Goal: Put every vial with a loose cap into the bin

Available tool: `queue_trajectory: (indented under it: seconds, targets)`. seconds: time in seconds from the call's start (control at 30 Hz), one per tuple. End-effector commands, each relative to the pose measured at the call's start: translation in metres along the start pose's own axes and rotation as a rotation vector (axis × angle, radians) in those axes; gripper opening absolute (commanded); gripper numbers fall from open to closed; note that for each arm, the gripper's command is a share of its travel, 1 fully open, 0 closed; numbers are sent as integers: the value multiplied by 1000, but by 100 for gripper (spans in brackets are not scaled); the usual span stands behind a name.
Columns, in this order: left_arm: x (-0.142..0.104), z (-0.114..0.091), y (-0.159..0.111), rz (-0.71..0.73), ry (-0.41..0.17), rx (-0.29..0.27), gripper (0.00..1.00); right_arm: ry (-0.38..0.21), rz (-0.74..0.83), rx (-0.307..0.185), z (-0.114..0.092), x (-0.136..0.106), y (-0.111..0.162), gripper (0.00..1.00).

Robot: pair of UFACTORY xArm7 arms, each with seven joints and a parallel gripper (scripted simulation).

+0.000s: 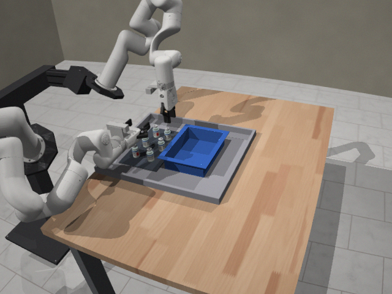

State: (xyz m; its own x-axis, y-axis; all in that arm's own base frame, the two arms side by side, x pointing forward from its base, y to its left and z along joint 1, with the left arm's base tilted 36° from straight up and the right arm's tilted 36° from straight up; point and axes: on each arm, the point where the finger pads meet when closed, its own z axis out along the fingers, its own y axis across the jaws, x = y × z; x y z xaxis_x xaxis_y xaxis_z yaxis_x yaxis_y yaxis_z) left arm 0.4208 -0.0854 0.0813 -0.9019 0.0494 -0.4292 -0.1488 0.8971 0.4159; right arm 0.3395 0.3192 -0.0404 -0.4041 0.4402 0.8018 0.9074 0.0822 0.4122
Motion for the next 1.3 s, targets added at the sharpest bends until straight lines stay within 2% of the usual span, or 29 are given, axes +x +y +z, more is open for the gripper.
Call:
queue_trajectory:
  seconds: [0.0,0.93,1.27]
  targets:
    - [-1,-1,-1,0,-3,3,50,4,-2,1,0,3,0,100]
    - [-2,-1,-1,0,-3,3,50,4,-2,1,0,2,0,100]
    - [-29,-1,-80,0,-3,3,50,4,-2,1,-77,2,32,100]
